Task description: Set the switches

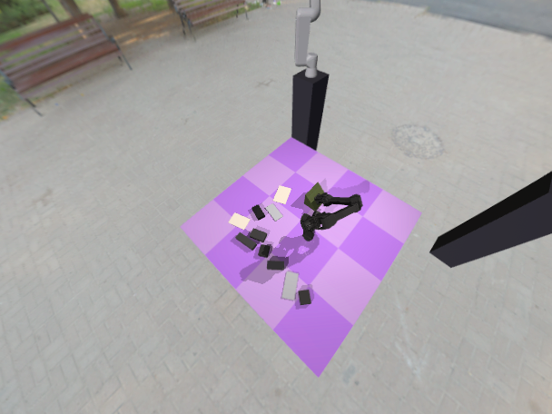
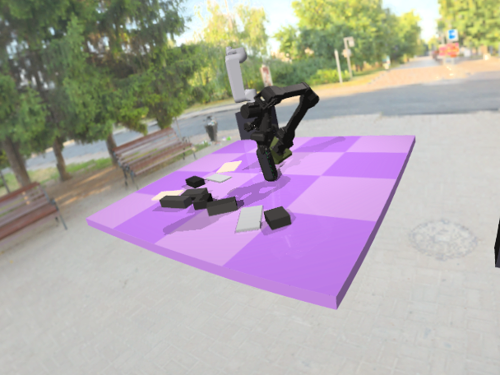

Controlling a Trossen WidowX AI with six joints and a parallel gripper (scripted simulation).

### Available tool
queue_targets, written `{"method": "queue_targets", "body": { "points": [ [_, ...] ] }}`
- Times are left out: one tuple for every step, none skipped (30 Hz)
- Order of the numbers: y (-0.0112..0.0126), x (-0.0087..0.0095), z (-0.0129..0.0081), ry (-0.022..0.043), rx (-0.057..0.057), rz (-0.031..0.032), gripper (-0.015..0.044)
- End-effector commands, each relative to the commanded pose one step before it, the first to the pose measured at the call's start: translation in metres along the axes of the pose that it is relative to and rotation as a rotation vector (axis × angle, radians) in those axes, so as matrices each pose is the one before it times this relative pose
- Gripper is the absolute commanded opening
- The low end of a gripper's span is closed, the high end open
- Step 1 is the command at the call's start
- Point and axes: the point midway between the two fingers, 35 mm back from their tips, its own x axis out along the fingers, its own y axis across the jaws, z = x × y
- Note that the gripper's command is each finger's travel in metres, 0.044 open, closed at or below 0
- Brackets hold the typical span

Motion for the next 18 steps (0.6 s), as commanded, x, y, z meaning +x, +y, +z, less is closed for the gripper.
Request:
{"method": "queue_targets", "body": {
  "points": [
    [0.00073,0.00034,-0.00649,0.02246,-0.0008,0.00106,0.0336],
    [0.0,-0.00012,-0.00075,0.00208,0.0,0.0,0.0336],
    [0.0,-0.00011,-0.00074,0.00218,0.0,0.0,0.0336],
    [0.0,-0.00011,-0.00075,0.0023,0.0,0.0,0.0335],
    [0.0,-0.00011,-0.00076,0.0023,0.0,0.0,0.0335],
    [0.0,-0.0001,-0.00077,0.00219,0.0,0.0,0.0336],
    [0.0,-0.0001,-0.00076,0.0021,0.0,0.0,0.0336],
    [0.0,-0.00009,-0.00075,0.0021,0.0,0.0,0.0336],
    [0.0,-0.00009,-0.00075,0.00216,0.0,0.0,0.0336],
    [0.0,-0.00009,-0.00075,0.00222,0.0,0.0,0.0336],
    [0.0,-0.00008,-0.00076,0.00225,0.0,0.0,0.0336],
    [0.0,-0.00007,-0.00076,0.00225,0.0,0.0,0.0336],
    [0.0,-0.00007,-0.00076,0.00223,0.0,0.0,0.0336],
    [0.0,-0.00006,-0.00076,0.00219,0.0,0.0,0.0336],
    [0.0,-0.00006,-0.00076,0.00216,0.0,0.0,0.0336],
    [0.0,-0.00006,-0.00076,0.00215,0.0,0.0,0.0336],
    [0.0,-0.00005,-0.00076,0.00217,0.0,0.0,0.0336],
    [0.0,-0.00004,-0.00076,0.00219,0.0,0.0,0.0336]
  ]
}}
